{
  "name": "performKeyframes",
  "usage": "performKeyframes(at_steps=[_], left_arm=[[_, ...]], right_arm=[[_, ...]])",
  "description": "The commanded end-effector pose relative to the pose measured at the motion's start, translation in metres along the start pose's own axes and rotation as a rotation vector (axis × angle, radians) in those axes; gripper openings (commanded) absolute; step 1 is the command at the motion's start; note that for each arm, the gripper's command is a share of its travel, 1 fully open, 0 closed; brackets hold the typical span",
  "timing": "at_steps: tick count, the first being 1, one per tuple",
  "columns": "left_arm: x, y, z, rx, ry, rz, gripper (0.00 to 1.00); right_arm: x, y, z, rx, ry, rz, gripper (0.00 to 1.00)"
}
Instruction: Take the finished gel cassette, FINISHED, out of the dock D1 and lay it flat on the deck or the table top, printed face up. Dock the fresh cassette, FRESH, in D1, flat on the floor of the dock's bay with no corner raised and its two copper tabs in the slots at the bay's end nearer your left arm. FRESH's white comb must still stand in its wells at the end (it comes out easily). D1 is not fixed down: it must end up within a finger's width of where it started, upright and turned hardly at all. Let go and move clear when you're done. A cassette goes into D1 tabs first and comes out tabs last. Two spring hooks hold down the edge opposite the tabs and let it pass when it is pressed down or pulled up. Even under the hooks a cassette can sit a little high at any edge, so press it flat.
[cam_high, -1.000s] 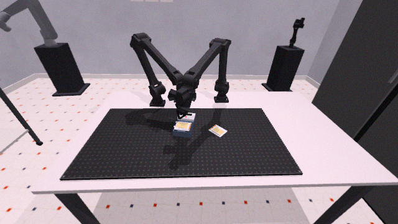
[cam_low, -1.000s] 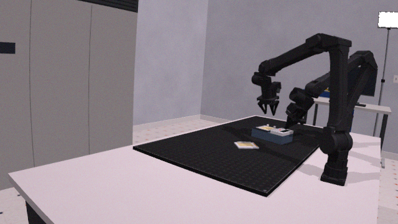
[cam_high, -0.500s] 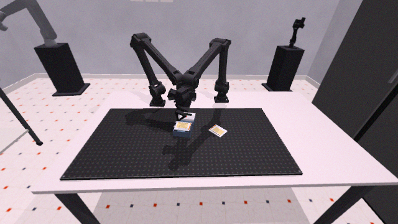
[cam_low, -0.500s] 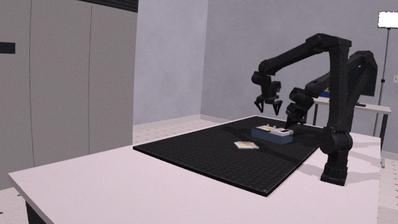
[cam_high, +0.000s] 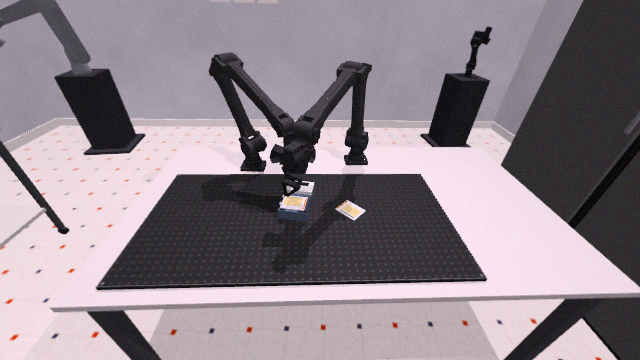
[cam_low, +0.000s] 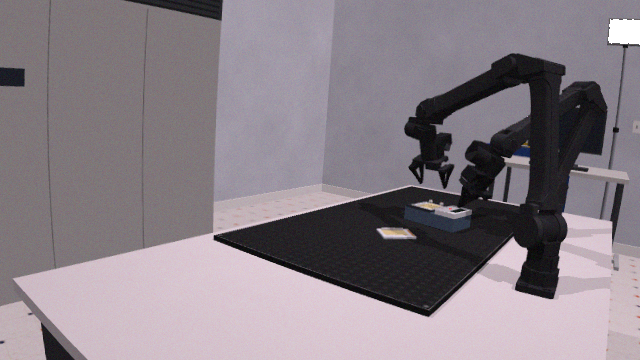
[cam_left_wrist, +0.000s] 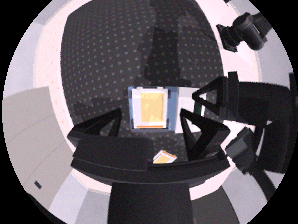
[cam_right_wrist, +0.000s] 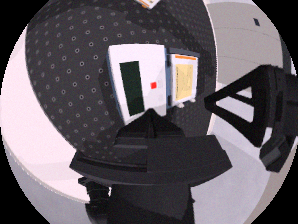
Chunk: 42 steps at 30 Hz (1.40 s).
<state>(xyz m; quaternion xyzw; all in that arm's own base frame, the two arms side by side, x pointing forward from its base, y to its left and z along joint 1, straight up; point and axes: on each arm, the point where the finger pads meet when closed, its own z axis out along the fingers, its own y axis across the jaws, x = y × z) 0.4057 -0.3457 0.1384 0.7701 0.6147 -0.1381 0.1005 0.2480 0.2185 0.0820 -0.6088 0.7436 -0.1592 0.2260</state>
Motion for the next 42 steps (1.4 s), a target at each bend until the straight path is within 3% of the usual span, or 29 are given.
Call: performKeyframes(at_steps=[1,42], left_arm=[[-0.003,0.003,-0.003,-0.038,-0.016,0.012,0.98],[0.005,0.004,0.018,-0.033,-0.014,0.006,0.98]], right_arm=[[0.049,0.051,0.039,-0.111,0.131,-0.07,0.0],[0.049,0.051,0.039,-0.111,0.131,-0.07,0.0]])
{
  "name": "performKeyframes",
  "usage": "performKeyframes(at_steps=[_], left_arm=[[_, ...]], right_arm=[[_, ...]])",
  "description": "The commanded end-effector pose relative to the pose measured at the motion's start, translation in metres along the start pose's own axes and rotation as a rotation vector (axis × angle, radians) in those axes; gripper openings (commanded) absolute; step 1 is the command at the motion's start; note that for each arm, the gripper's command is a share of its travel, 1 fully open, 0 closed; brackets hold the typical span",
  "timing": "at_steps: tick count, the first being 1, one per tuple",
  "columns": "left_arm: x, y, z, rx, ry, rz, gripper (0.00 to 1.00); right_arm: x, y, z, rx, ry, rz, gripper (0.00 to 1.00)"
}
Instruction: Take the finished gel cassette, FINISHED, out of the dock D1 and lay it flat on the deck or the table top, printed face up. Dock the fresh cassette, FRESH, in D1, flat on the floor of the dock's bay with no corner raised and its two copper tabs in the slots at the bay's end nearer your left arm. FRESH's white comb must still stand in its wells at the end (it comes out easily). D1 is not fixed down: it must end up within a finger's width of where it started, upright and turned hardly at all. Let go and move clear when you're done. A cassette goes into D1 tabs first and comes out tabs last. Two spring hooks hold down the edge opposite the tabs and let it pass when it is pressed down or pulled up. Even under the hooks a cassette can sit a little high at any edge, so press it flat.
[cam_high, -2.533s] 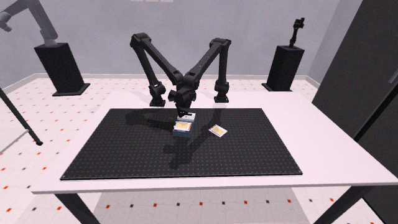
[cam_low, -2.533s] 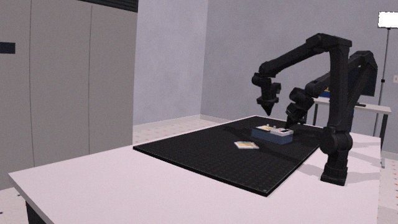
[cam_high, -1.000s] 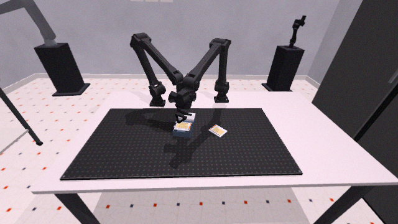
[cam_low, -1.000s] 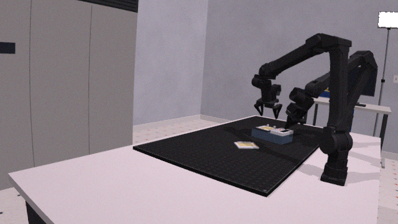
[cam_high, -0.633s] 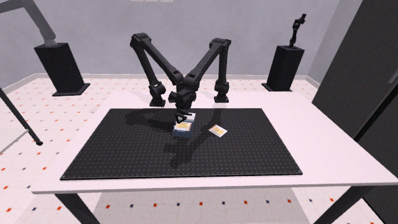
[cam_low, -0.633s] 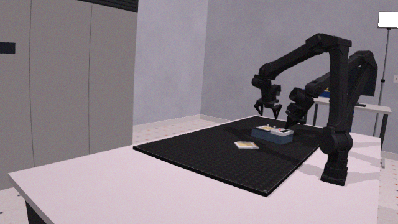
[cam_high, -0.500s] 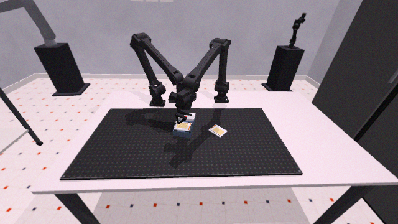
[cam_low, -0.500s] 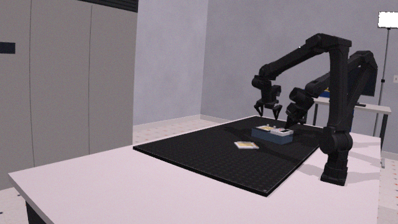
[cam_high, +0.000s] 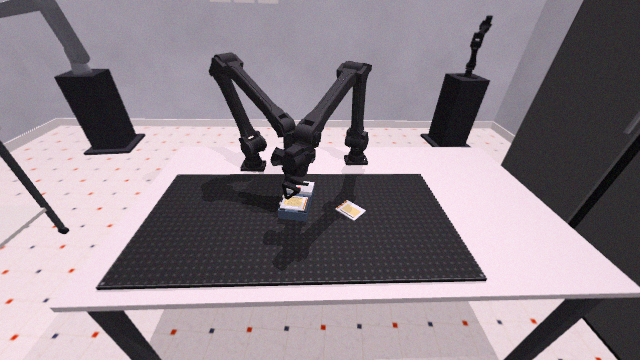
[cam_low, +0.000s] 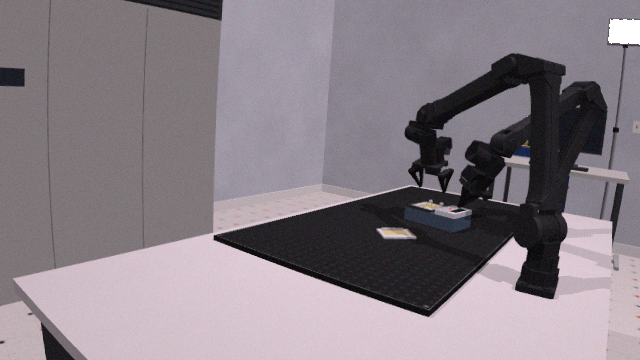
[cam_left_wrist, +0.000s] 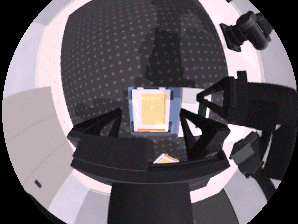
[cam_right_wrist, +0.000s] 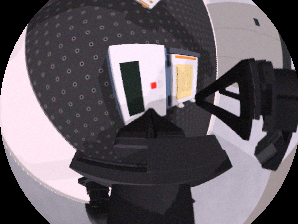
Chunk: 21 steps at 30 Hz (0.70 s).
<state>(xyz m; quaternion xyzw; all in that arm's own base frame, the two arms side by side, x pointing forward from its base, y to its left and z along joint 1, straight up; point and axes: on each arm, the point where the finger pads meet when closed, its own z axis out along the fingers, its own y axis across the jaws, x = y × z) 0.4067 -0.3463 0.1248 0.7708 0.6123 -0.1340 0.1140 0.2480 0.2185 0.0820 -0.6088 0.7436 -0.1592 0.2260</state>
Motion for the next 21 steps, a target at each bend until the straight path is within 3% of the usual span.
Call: performKeyframes(at_steps=[1,21], left_arm=[[0.0013,0.0027,0.0051,-0.008,-0.003,-0.003,0.98],[0.0044,0.0026,0.0124,0.0,0.0,-0.008,0.98]], right_arm=[[0.0492,0.0511,0.039,-0.111,0.131,-0.07,0.0],[0.0492,0.0511,0.039,-0.111,0.131,-0.07,0.0]])
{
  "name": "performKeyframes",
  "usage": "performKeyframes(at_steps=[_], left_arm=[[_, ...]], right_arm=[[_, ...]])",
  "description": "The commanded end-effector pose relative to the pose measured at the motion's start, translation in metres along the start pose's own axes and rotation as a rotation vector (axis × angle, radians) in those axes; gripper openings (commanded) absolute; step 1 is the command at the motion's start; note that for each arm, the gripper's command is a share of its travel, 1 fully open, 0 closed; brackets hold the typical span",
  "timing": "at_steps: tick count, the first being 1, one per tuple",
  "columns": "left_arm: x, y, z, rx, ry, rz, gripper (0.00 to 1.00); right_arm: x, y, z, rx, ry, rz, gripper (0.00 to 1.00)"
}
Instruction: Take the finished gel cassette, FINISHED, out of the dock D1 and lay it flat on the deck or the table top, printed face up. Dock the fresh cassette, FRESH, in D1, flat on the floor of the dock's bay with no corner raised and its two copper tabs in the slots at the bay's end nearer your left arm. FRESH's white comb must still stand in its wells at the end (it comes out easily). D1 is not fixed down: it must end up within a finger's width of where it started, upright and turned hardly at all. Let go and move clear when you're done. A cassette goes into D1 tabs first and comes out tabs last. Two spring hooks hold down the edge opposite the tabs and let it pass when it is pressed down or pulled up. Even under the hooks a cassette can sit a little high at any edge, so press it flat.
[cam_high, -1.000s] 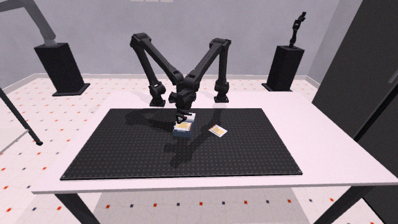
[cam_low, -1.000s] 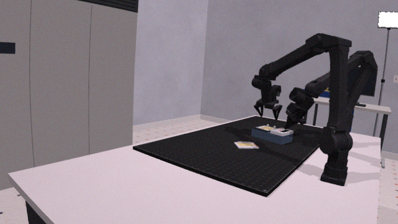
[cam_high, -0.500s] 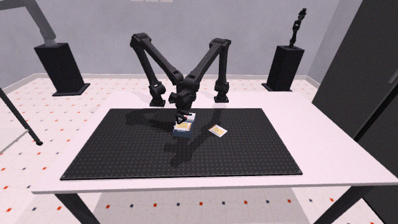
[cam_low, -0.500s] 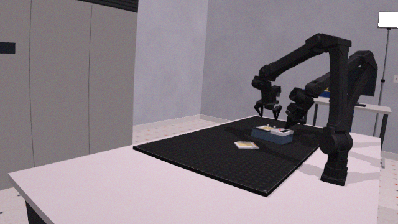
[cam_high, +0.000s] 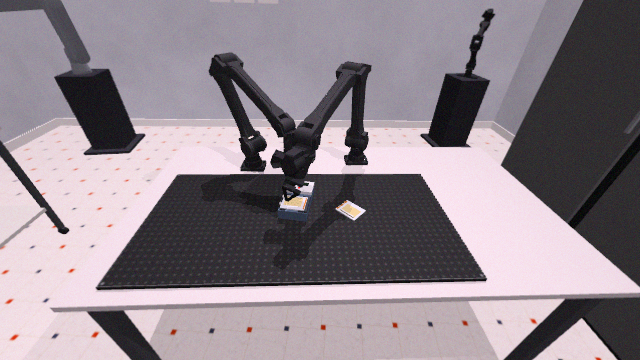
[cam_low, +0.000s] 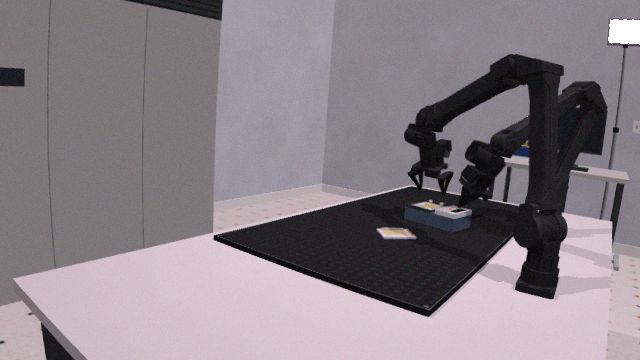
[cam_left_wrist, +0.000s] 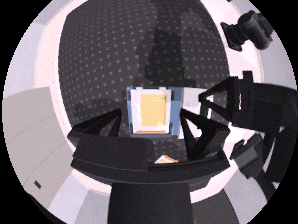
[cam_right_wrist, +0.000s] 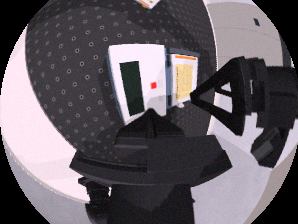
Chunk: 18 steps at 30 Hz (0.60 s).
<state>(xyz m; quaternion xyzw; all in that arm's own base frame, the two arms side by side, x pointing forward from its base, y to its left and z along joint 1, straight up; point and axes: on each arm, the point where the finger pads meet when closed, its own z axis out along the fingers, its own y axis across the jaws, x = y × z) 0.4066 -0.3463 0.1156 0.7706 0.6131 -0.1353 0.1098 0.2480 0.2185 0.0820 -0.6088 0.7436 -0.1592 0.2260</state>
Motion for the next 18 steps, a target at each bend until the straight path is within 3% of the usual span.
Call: performKeyframes(at_steps=[1,18], left_arm=[[0.0011,0.0028,0.0038,-0.008,-0.003,-0.005,0.98],[0.0042,0.0031,0.0112,-0.009,-0.003,-0.007,0.98]], right_arm=[[0.0492,0.0511,0.039,-0.111,0.131,-0.07,0.0],[0.0492,0.0511,0.039,-0.111,0.131,-0.07,0.0]])
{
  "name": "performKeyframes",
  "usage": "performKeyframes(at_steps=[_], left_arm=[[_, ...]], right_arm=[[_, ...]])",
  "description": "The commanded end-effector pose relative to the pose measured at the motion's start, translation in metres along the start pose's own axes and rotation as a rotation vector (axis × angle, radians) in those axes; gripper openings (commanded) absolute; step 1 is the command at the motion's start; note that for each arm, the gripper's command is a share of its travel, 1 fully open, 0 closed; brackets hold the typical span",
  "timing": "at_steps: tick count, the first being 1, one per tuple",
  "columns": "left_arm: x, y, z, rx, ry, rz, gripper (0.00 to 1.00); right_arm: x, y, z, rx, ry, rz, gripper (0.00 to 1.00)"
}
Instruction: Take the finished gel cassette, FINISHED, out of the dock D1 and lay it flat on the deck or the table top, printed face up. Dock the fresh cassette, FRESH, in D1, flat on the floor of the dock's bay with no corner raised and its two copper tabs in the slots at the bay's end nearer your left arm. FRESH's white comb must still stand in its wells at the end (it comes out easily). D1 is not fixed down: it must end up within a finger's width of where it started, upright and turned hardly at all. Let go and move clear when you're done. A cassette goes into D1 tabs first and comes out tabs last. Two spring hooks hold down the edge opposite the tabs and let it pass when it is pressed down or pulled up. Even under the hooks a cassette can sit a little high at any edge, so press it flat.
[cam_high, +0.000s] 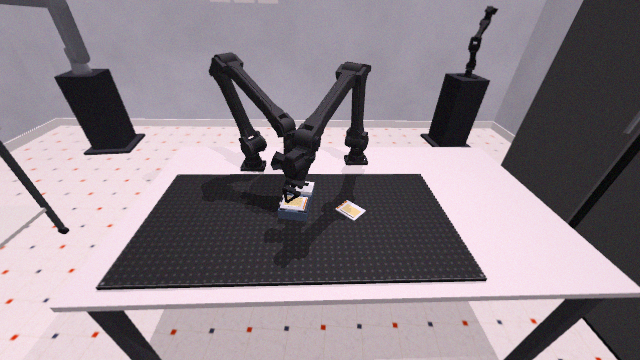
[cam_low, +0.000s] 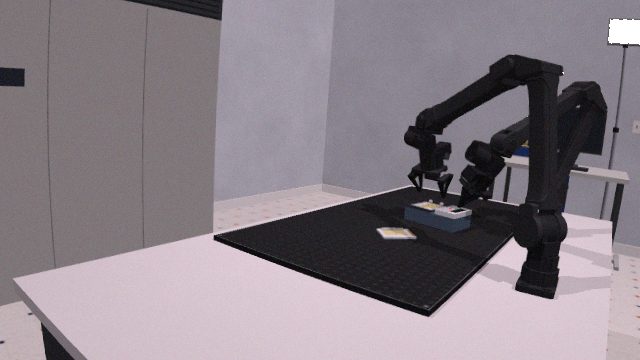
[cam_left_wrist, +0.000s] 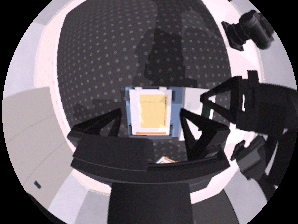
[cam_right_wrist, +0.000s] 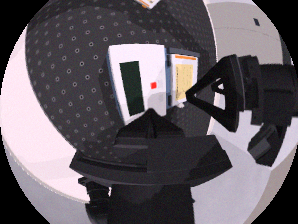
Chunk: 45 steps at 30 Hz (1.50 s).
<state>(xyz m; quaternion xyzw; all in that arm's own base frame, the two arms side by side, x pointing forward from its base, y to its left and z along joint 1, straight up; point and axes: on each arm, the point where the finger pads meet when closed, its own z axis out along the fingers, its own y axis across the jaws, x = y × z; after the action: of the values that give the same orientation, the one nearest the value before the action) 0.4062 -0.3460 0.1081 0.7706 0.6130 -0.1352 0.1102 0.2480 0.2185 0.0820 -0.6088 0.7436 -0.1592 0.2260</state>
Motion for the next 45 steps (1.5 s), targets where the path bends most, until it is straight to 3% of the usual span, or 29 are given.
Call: performKeyframes(at_steps=[1,45], left_arm=[[0.001,0.004,0.004,-0.009,-0.003,-0.007,0.98],[0.008,0.004,0.019,-0.009,-0.003,-0.01,0.98]], right_arm=[[0.049,0.051,0.039,-0.111,0.131,-0.07,0.0],[0.049,0.051,0.039,-0.111,0.131,-0.07,0.0]])
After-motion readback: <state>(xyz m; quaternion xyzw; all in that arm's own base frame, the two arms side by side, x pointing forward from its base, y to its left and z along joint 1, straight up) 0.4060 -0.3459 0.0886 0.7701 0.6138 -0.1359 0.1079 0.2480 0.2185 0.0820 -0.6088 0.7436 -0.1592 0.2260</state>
